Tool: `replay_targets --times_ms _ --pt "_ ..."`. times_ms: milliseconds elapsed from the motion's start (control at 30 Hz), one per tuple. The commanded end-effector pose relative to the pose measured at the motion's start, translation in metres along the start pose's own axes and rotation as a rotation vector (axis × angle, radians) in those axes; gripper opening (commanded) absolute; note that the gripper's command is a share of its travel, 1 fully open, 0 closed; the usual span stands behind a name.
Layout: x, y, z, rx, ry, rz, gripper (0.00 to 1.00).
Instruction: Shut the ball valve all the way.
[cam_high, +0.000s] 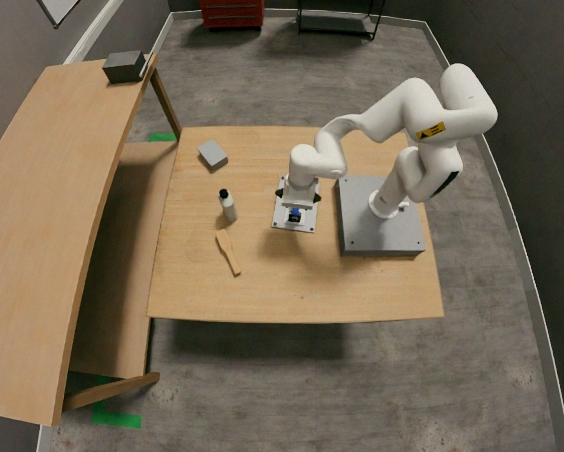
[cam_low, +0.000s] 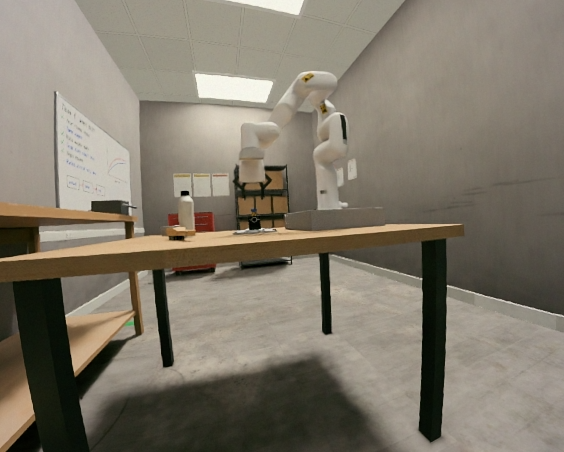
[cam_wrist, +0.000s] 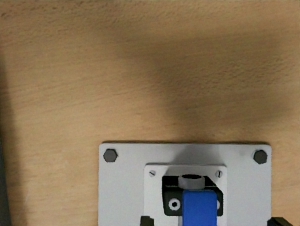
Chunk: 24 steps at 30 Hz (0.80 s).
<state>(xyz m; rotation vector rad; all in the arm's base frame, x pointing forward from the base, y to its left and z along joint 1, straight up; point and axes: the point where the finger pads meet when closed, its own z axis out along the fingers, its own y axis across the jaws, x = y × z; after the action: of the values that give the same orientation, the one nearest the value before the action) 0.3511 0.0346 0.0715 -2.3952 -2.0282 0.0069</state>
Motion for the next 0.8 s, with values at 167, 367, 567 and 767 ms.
replay_targets --times_ms 167,367,567,767 --pt "0.0 0.001 0.014 -0.003 0.001 0.0 0.69" --pt "0.0 0.001 0.019 -0.003 0.001 0.0 0.69" --pt "0.0 0.001 0.024 -0.003 0.001 0.0 0.69" --pt "0.0 0.001 0.025 -0.003 0.001 0.0 0.69"
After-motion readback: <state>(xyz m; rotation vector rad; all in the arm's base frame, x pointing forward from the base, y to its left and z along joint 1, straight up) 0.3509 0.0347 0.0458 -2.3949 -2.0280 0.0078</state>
